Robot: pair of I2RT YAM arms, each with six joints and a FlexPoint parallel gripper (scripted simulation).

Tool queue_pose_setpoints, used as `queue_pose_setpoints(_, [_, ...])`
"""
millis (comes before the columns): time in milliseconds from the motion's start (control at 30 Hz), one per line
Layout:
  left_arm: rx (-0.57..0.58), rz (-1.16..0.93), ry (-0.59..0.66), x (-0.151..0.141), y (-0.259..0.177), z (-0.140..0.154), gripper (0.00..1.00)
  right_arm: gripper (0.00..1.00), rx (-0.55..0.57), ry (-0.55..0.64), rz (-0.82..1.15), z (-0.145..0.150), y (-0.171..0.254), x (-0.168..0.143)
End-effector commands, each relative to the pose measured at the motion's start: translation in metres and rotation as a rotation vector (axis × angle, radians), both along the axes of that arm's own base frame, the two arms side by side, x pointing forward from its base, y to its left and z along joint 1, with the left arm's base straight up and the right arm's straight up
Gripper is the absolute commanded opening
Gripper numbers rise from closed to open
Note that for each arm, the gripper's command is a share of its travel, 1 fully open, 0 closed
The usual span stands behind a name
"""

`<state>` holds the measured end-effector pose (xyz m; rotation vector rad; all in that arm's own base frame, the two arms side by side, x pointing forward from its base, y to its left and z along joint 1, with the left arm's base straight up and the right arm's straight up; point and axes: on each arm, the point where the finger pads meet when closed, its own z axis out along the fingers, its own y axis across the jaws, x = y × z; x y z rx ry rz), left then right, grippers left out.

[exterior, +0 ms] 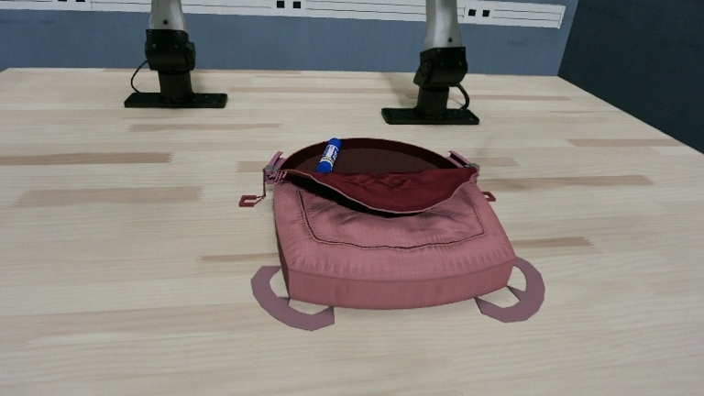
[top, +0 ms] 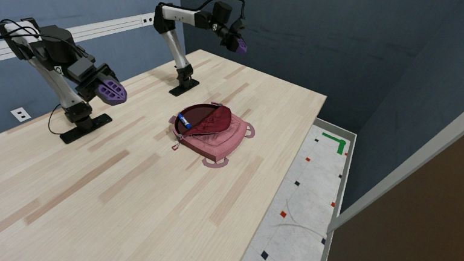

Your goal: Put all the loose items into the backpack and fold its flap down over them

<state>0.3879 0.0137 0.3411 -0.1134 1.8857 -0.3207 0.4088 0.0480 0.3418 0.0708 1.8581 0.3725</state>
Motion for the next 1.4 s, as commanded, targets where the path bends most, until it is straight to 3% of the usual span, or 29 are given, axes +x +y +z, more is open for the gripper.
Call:
queue_pose_setpoints(0, [-0.087,-0.095,0.106,-0.004,-0.011,-0.01,0.0,0.0,0.095,0.088,0.072,-0.005,0.015,0.003])
queue_pose_setpoints(1000, [-0.636,-0.426,0.786,-0.001,-0.012,-0.129,0.0,0.0,0.654,0.746,0.456,-0.126,0.109,0.052])
queue_pose_setpoints(1067, [-0.636,-0.426,0.786,-0.001,-0.012,-0.129,0.0,0.0,0.654,0.746,0.456,-0.126,0.109,0.052])
queue_pose_setpoints(1233, [-0.748,-0.489,0.921,-0.002,-0.014,-0.153,0.0,0.0,0.755,0.865,0.522,-0.148,0.125,0.061])
queue_pose_setpoints(1367, [-0.744,-0.496,0.925,-0.006,-0.02,-0.153,0.0,0.0,0.805,0.923,0.554,-0.159,0.135,0.065])
